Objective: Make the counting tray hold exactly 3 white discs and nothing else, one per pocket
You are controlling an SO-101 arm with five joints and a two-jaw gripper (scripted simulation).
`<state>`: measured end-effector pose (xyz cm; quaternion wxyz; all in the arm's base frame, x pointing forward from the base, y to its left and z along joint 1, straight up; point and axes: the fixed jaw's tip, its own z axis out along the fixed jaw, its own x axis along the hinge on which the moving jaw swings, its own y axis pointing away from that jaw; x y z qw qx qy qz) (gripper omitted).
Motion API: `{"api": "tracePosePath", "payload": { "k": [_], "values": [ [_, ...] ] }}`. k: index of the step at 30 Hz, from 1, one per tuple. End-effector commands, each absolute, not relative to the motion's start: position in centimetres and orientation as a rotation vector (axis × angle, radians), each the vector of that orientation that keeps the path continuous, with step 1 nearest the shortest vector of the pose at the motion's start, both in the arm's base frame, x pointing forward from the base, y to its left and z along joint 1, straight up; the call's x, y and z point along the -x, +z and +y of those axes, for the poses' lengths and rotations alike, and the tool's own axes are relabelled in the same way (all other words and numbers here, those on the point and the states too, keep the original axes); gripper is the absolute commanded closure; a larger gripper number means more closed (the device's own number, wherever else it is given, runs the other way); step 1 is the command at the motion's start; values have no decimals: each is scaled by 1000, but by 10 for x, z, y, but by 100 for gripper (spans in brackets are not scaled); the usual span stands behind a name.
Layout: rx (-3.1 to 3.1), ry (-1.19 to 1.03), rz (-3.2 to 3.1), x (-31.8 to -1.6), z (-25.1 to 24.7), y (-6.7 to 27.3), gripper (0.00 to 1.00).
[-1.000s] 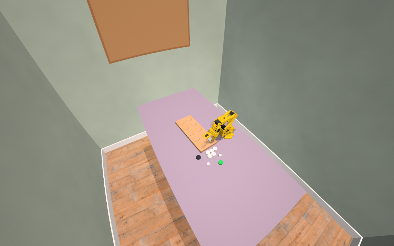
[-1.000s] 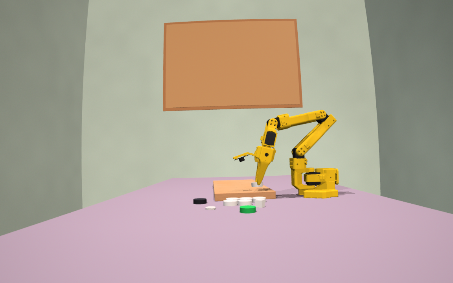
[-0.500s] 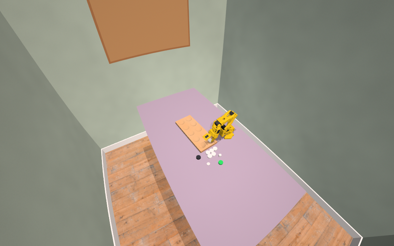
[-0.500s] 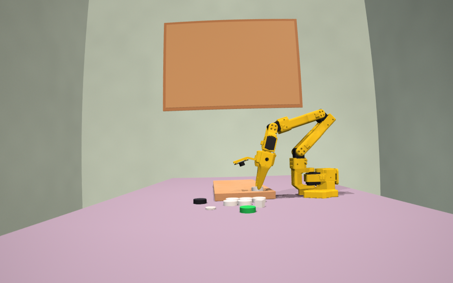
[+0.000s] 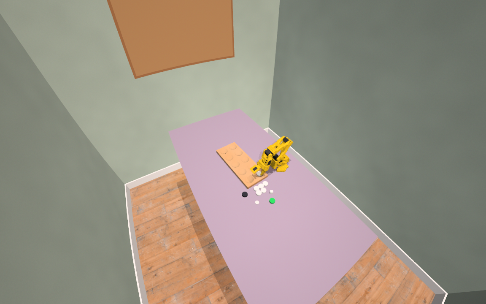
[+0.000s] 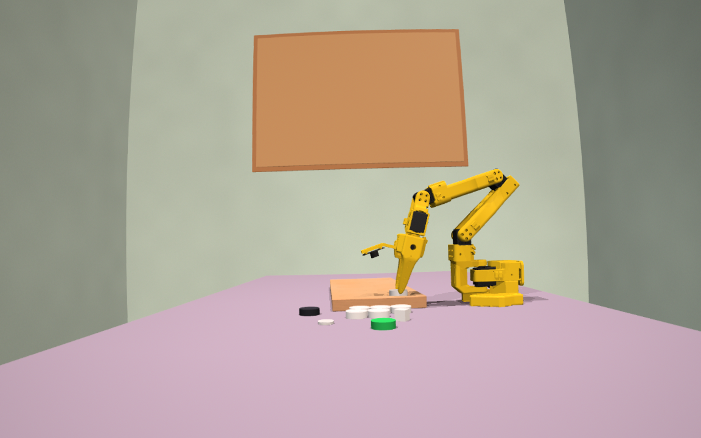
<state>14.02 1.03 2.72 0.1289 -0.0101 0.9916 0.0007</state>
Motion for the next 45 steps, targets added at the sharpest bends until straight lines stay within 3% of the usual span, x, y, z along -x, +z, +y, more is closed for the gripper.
{"api": "tracePosePath", "payload": {
  "k": [1,8,45],
  "values": [
    [26,3,2840,-147,10,33,82],
    [26,3,2840,-147,10,33,73],
    [67,9,2840,-145,14,68,73]
  ]
}}
